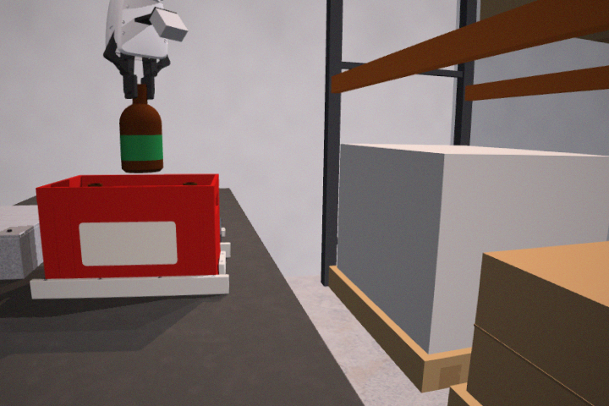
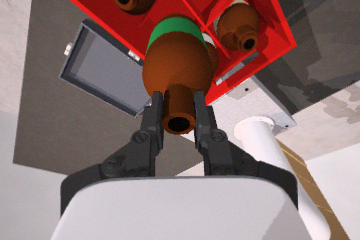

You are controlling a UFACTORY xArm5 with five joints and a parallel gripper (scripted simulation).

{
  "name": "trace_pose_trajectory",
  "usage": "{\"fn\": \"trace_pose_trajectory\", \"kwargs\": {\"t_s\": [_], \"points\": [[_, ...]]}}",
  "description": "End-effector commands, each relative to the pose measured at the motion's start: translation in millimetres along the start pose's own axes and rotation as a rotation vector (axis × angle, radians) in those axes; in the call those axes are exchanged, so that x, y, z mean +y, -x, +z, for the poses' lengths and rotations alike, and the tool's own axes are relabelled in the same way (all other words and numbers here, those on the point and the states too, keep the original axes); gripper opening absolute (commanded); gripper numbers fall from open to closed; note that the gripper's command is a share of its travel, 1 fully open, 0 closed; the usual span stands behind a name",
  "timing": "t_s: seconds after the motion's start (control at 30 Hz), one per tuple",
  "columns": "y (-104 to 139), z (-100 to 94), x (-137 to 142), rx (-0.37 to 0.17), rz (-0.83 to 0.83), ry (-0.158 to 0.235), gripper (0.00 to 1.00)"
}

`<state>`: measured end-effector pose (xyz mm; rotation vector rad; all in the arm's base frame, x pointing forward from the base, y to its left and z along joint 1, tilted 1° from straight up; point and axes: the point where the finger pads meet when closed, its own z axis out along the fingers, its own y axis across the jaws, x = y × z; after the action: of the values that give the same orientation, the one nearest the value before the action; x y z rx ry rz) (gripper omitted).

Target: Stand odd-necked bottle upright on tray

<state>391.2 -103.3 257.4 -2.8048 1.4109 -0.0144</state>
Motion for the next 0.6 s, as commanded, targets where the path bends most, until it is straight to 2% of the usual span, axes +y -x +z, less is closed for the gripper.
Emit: {"fn": "trace_pose_trajectory", "kwargs": {"t_s": [0.0,0.57], "points": [[4,-1.5,-6,0.003,0.001,-0.003,0.00],[26,-1.2,-29,0.002,0.001,-0.003,0.00]]}}
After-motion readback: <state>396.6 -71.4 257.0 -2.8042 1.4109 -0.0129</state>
